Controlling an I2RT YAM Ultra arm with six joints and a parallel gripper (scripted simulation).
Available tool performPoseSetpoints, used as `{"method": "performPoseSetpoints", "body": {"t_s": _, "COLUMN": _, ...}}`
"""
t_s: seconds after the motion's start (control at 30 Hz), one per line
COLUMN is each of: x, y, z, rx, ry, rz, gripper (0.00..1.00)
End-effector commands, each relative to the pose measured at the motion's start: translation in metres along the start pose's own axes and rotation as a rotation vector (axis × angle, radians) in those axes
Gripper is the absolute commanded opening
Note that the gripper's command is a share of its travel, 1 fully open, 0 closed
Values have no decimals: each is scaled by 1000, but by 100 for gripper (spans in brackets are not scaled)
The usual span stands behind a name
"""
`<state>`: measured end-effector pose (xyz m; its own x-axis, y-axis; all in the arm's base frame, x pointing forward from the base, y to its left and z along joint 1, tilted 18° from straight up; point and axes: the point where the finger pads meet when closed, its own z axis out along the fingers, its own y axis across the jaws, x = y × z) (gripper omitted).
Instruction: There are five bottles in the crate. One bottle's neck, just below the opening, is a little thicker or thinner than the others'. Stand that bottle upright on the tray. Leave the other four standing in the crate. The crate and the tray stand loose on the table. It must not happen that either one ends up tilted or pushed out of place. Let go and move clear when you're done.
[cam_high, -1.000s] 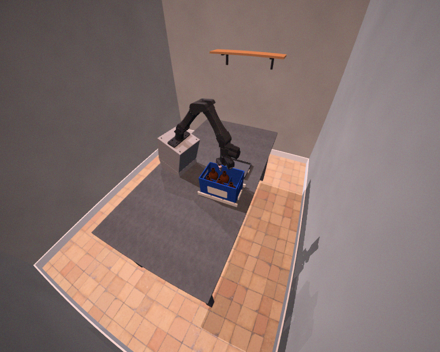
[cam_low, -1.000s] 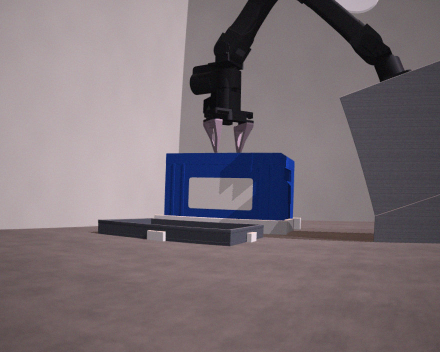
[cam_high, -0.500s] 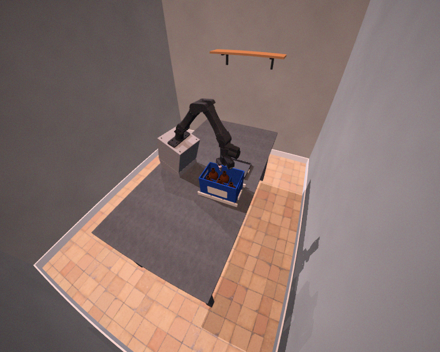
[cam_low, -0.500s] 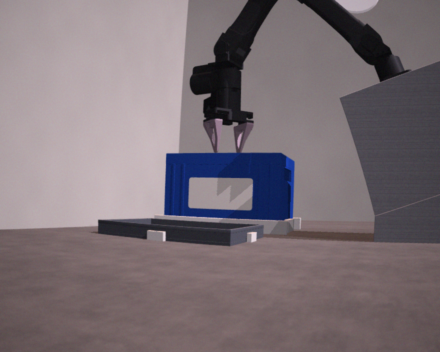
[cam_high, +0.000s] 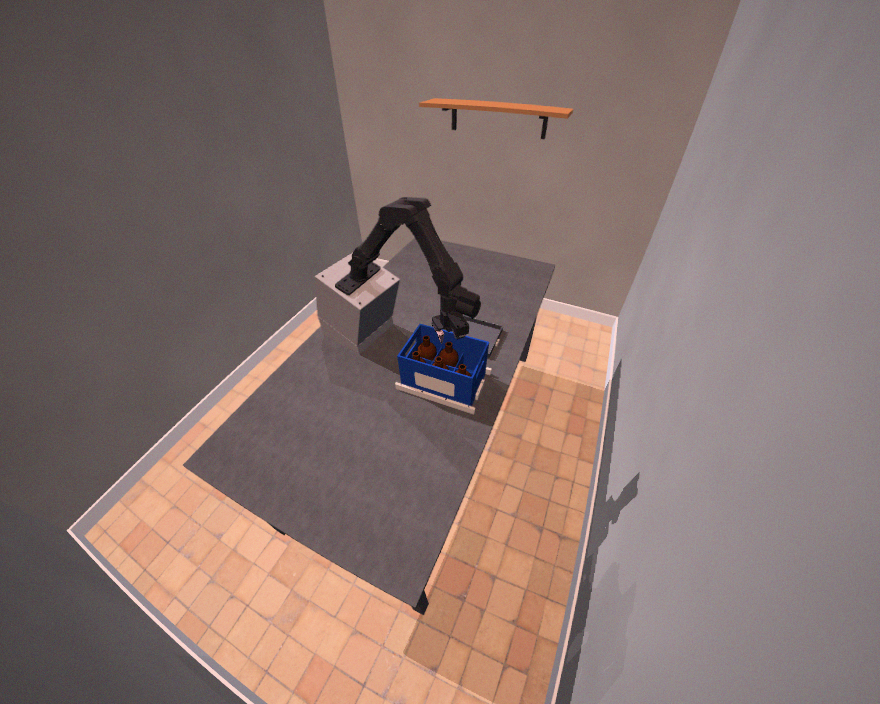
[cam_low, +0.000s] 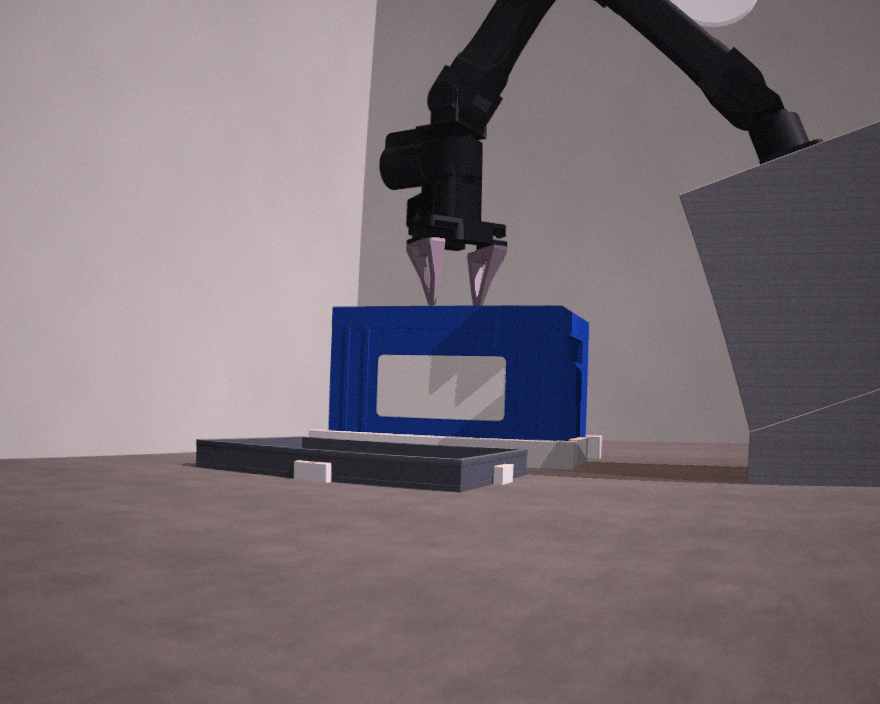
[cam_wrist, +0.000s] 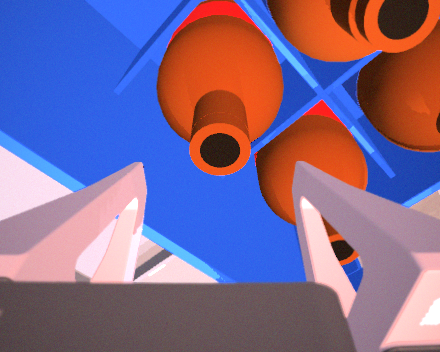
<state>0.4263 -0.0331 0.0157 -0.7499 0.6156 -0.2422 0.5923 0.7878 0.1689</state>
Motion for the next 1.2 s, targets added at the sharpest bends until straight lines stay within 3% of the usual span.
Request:
{"method": "performPoseSetpoints", "body": {"t_s": 0.0, "x": -14, "y": 0, "z": -8, "rx": -3, "ry": -31, "rz": 8, "gripper": 61}}
{"method": "performPoseSetpoints", "body": {"t_s": 1.17, "x": -13, "y": -1, "z": -5, "rx": 2, "ry": -23, "rz": 8, "gripper": 61}}
